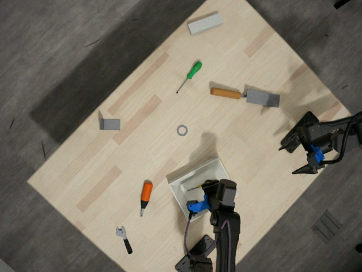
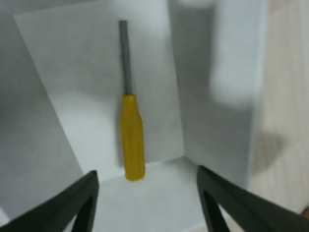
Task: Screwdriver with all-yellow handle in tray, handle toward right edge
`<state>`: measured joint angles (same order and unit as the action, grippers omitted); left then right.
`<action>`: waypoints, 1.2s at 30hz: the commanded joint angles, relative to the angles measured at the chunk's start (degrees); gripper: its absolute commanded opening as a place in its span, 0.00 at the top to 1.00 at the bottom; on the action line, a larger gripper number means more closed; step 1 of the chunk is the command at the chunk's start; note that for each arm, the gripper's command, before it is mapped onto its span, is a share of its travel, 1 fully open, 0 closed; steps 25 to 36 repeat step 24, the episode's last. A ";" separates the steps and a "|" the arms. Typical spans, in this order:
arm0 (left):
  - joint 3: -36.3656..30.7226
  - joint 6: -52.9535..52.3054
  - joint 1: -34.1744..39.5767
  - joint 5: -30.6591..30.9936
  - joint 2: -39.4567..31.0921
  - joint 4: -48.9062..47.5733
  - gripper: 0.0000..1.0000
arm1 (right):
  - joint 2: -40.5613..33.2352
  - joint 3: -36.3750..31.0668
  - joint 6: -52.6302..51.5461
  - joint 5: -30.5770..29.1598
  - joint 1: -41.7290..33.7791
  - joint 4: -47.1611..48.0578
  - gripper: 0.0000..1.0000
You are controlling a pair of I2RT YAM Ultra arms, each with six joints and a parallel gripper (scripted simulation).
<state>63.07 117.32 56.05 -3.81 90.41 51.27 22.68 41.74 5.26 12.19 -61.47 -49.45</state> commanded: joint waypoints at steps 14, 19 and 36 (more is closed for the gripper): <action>3.46 -0.49 -0.83 -0.06 -0.97 8.32 0.35 | -0.25 0.34 0.08 0.04 -0.11 0.35 0.00; 3.45 -0.48 -0.82 -0.06 -0.97 8.32 0.35 | -0.25 0.34 0.08 0.04 -0.11 0.35 0.00; 3.45 -0.48 -0.82 -0.06 -0.96 8.32 0.35 | -0.25 0.34 0.08 0.04 -0.11 0.35 0.00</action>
